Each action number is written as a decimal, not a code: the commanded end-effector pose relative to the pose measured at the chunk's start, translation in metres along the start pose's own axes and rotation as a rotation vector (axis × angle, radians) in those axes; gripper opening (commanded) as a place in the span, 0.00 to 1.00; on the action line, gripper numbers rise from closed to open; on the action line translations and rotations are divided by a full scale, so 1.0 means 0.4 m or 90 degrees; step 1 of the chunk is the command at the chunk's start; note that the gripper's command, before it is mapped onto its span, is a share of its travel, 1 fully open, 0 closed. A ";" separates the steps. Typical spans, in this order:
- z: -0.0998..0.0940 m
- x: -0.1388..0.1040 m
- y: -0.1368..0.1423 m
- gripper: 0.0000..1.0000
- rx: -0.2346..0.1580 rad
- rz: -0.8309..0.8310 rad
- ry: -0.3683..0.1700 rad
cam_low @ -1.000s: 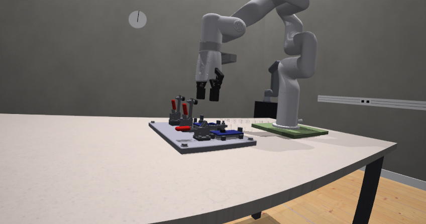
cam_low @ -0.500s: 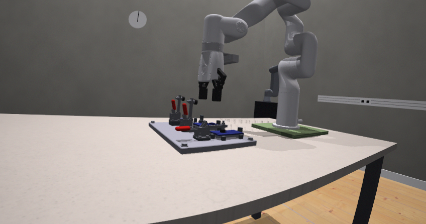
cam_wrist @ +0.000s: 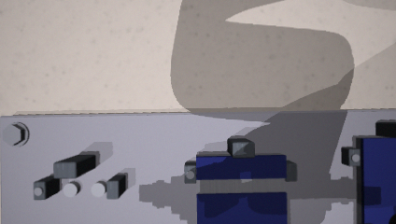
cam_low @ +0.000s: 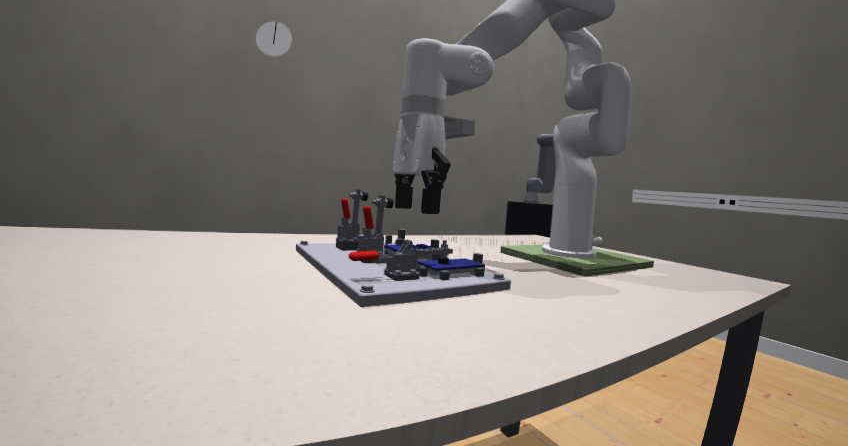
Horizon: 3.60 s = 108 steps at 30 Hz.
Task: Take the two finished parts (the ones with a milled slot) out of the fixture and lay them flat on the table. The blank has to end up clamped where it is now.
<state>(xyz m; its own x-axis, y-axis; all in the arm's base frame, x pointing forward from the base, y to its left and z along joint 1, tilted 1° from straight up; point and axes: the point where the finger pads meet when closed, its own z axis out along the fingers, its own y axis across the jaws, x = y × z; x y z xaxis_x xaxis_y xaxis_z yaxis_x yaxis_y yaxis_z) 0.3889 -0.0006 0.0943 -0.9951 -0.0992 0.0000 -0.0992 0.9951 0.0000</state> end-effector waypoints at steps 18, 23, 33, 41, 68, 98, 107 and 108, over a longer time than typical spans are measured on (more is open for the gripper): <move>0.085 -0.004 0.000 1.00 0.000 0.000 -0.003; 0.085 -0.004 0.000 1.00 0.000 0.000 -0.003; 0.085 -0.004 0.000 1.00 0.000 0.000 -0.002; 0.085 -0.005 0.000 1.00 0.000 0.000 -0.002; 0.085 -0.007 0.000 1.00 0.000 0.000 -0.002; 0.126 -0.008 0.001 1.00 0.000 0.000 -0.002; 0.152 -0.008 0.001 1.00 0.000 0.000 -0.002; 0.154 -0.008 0.001 1.00 0.000 0.000 -0.002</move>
<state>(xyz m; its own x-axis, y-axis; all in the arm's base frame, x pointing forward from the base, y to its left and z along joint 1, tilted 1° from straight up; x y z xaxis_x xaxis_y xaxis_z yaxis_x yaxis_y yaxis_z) 0.3904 0.0001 0.0353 -0.9951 -0.0992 0.0002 -0.0992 0.9951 0.0000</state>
